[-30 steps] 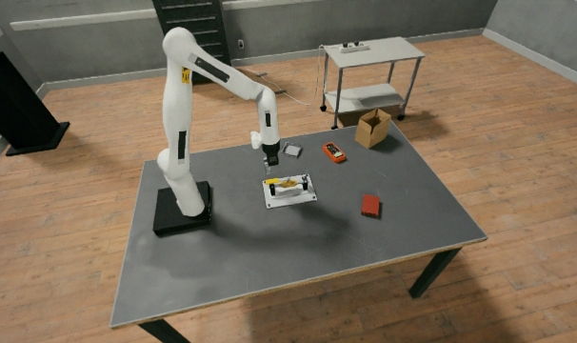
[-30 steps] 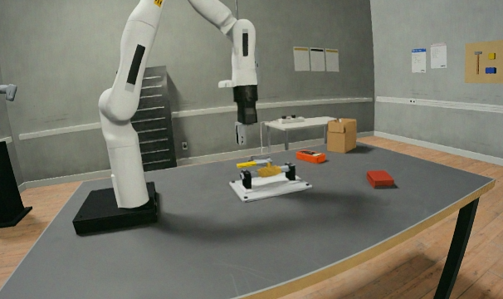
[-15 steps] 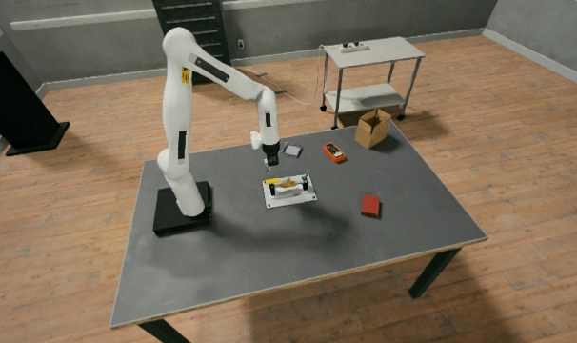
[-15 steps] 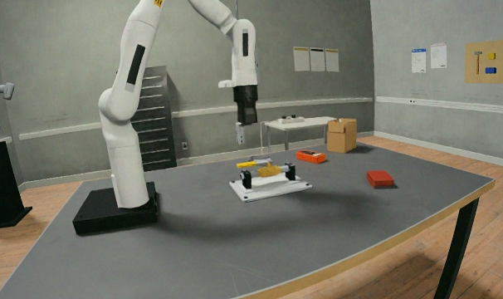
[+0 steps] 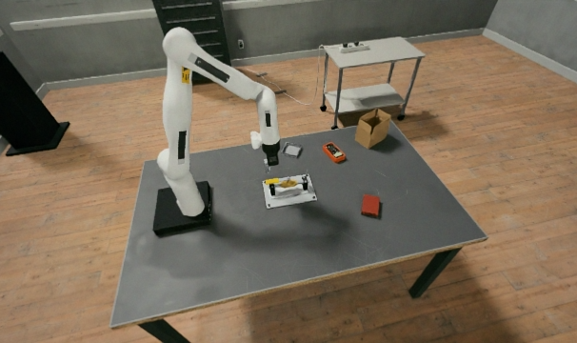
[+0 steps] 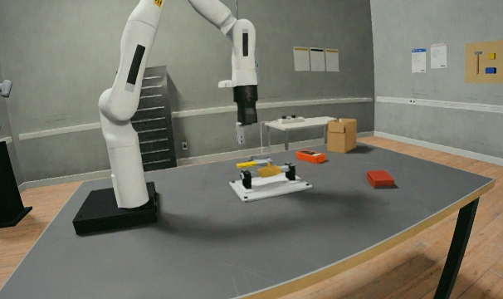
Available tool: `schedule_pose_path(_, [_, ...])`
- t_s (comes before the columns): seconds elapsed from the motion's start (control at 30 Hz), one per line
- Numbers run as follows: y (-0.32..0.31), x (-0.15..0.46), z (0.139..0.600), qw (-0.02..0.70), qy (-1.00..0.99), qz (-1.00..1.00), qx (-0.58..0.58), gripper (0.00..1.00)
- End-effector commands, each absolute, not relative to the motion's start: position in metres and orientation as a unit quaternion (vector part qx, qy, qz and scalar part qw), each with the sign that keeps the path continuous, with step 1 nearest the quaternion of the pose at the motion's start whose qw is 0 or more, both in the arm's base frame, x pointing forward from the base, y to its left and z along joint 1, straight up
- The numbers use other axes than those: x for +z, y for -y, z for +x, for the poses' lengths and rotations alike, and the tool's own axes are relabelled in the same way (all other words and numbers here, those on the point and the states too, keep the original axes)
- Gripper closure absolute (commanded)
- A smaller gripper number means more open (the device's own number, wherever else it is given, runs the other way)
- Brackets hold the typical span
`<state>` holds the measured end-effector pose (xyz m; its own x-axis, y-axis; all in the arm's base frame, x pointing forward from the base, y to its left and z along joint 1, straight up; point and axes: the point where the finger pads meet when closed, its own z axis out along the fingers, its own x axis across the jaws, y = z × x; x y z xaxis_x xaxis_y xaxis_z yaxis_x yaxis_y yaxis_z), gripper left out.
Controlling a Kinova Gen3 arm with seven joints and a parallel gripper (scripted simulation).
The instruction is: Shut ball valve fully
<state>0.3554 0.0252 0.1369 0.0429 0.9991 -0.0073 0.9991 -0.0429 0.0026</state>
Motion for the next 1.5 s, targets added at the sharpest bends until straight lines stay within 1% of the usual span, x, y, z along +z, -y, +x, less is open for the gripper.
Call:
schedule_pose_path(0.0, [-0.0255,0.1359,0.356,0.004,-0.691,0.723,0.001,1.0])
schedule_pose_path(0.03, [-0.0255,0.1359,0.356,0.004,-0.691,0.723,0.001,0.0])
schedule_pose_path(1.47, [-0.0253,0.134,0.355,0.003,-0.691,0.723,-0.001,0.0])
